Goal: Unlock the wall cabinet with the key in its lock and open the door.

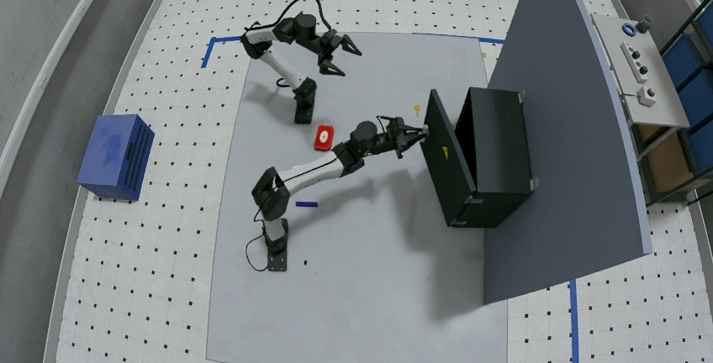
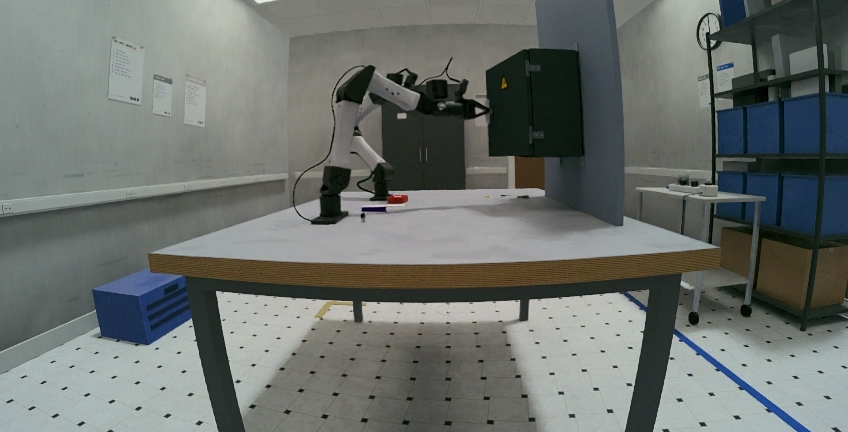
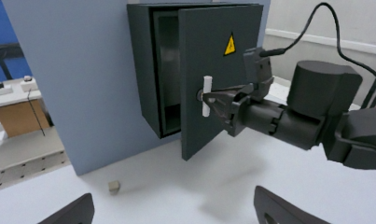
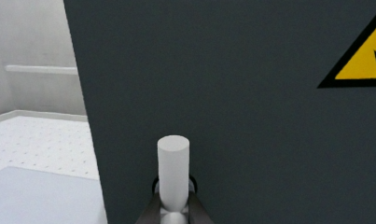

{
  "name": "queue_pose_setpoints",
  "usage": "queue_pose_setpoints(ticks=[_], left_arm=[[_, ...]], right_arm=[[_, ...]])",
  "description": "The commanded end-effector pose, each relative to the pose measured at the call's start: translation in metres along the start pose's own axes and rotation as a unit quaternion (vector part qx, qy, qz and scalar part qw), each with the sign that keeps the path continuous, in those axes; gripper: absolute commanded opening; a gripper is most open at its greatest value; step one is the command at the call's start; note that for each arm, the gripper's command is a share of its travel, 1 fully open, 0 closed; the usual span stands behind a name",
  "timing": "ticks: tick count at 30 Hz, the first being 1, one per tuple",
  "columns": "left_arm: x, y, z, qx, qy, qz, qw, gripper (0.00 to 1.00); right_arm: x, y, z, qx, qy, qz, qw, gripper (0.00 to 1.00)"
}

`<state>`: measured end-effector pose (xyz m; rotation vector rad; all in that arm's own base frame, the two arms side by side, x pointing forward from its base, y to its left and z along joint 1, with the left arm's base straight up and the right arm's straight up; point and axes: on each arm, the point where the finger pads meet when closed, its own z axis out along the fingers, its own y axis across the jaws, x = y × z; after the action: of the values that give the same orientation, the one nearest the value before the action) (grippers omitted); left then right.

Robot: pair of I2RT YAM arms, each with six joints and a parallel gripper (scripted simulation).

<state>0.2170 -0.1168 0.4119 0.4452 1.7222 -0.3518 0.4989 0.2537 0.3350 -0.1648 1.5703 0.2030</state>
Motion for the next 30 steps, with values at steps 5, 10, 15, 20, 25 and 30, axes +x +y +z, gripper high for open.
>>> queue_pose_setpoints(ticks=[5, 10, 15, 20, 25, 30], left_arm=[[0.000, -0.001, 0.002, 0.000, 0.000, -0.005, 1.000, 1.00], [0.000, -0.001, 0.002, 0.000, 0.000, -0.005, 1.000, 1.00], [0.000, -0.001, 0.002, 0.000, 0.000, -0.005, 1.000, 1.00], [0.000, -0.001, 0.002, 0.000, 0.000, -0.005, 1.000, 1.00], [0.000, -0.001, 0.002, 0.000, 0.000, -0.005, 1.000, 1.00], [0.000, -0.001, 0.002, 0.000, 0.000, -0.005, 1.000, 1.00]], right_arm=[[-0.003, -0.004, -0.023, -0.044, 0.000, 0.003, 0.999, 0.09], [-0.002, -0.008, -0.042, -0.080, 0.002, 0.004, 0.997, 0.09], [-0.002, -0.012, -0.058, -0.111, 0.003, 0.004, 0.994, 0.09], [0.002, -0.015, -0.067, -0.130, 0.011, 0.003, 0.991, 0.09], [0.016, -0.015, -0.066, -0.139, 0.026, 0.002, 0.990, 0.09], [0.016, -0.015, -0.066, -0.139, 0.026, 0.002, 0.990, 0.09]])
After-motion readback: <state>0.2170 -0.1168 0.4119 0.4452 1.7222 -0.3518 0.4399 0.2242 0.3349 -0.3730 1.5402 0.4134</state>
